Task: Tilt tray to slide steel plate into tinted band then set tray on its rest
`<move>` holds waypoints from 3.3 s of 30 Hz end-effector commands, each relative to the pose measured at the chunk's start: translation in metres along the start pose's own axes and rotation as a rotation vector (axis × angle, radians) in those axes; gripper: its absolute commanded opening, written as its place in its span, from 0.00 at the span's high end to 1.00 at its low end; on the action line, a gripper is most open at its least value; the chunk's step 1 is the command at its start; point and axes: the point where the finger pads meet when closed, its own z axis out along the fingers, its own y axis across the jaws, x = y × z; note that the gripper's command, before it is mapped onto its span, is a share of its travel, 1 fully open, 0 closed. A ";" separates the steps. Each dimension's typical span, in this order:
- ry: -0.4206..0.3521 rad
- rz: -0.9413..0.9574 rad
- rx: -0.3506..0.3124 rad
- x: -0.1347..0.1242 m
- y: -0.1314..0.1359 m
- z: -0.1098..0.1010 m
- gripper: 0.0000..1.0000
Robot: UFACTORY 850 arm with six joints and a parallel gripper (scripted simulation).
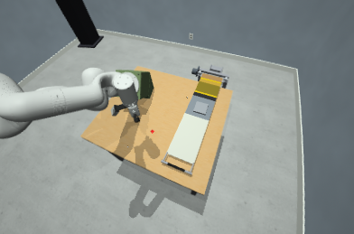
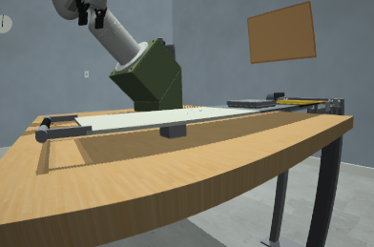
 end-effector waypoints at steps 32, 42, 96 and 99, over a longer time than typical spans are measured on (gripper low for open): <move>-0.027 0.136 0.010 -0.034 -0.049 -0.007 0.00; -0.061 0.339 0.028 -0.078 -0.130 0.000 0.00; -0.121 0.777 0.085 -0.132 -0.325 0.088 0.00; -0.121 0.777 0.085 -0.132 -0.325 0.088 0.00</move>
